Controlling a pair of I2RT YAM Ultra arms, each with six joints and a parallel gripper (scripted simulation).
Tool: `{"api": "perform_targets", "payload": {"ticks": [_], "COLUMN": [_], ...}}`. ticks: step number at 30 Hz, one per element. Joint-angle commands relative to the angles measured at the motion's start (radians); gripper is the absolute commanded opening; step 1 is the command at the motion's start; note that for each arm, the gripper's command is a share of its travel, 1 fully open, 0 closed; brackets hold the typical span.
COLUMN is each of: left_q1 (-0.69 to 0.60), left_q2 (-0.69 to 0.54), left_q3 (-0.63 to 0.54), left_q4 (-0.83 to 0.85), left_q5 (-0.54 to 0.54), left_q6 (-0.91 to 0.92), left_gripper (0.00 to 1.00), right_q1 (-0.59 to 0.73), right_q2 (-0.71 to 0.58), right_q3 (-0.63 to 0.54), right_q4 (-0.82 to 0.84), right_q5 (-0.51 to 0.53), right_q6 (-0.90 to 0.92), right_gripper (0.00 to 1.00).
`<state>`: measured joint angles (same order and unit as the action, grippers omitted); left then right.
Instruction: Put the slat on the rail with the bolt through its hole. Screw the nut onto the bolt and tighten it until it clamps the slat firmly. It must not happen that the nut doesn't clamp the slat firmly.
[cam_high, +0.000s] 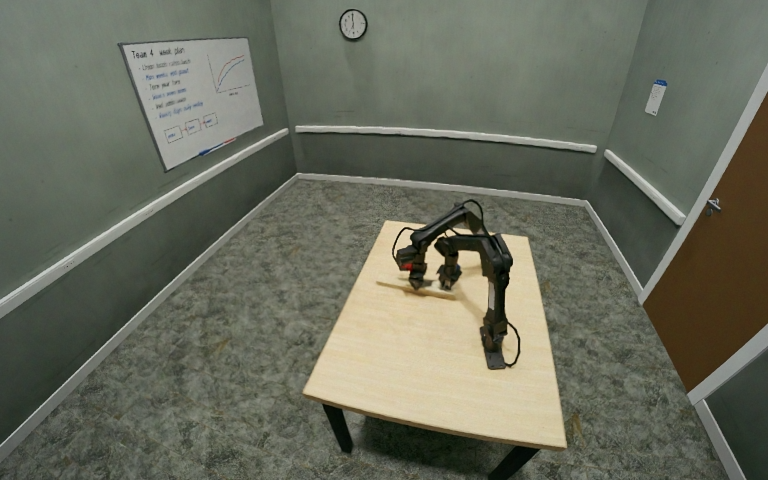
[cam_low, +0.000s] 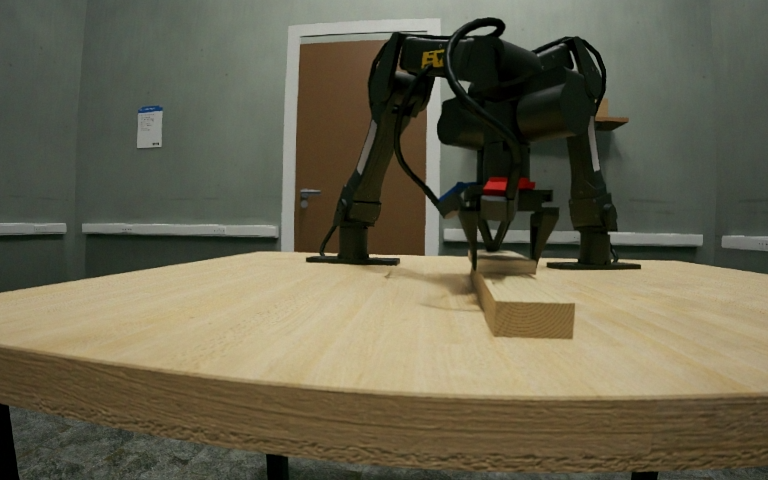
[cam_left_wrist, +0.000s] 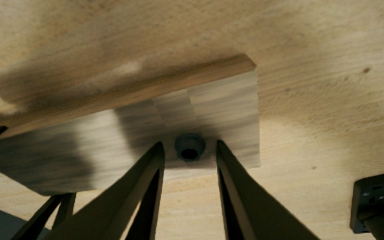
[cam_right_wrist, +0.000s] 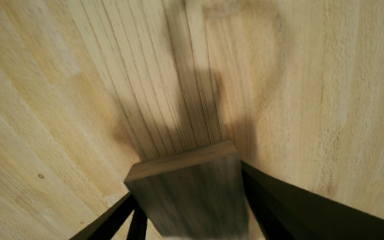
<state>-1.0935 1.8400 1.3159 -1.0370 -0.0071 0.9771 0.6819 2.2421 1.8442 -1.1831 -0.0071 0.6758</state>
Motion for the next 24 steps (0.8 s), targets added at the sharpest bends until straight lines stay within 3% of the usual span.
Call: {"api": "perform_targets", "payload": {"ticks": [1, 12, 14, 15, 24], "left_q1": [0.001, 0.001, 0.001, 0.001, 0.001], "left_q2": [-0.006, -0.003, -0.003, -0.002, 0.000], "left_q3": [0.022, 0.028, 0.028, 0.029, 0.034], "left_q4": [-0.019, -0.025, -0.025, -0.027, -0.033], "left_q5": [0.016, 0.016, 0.016, 0.016, 0.018], "left_q6": [-0.253, -0.773, -0.773, -0.891, -1.314], "left_gripper": [0.34, 0.34, 0.34, 0.34, 0.34], "right_q1": [0.000, 0.000, 0.000, 0.000, 0.000], "right_q2": [-0.009, -0.009, -0.009, -0.009, -0.009], "right_q3": [0.005, 0.005, 0.005, 0.005, 0.005], "right_q4": [0.001, 0.001, 0.001, 0.001, 0.001], "right_q5": [0.001, 0.001, 0.001, 0.001, 0.001], "right_q6": [0.001, 0.001, 0.001, 0.001, 0.001], "right_gripper": [0.72, 0.72, 0.72, 0.72, 0.72]}}
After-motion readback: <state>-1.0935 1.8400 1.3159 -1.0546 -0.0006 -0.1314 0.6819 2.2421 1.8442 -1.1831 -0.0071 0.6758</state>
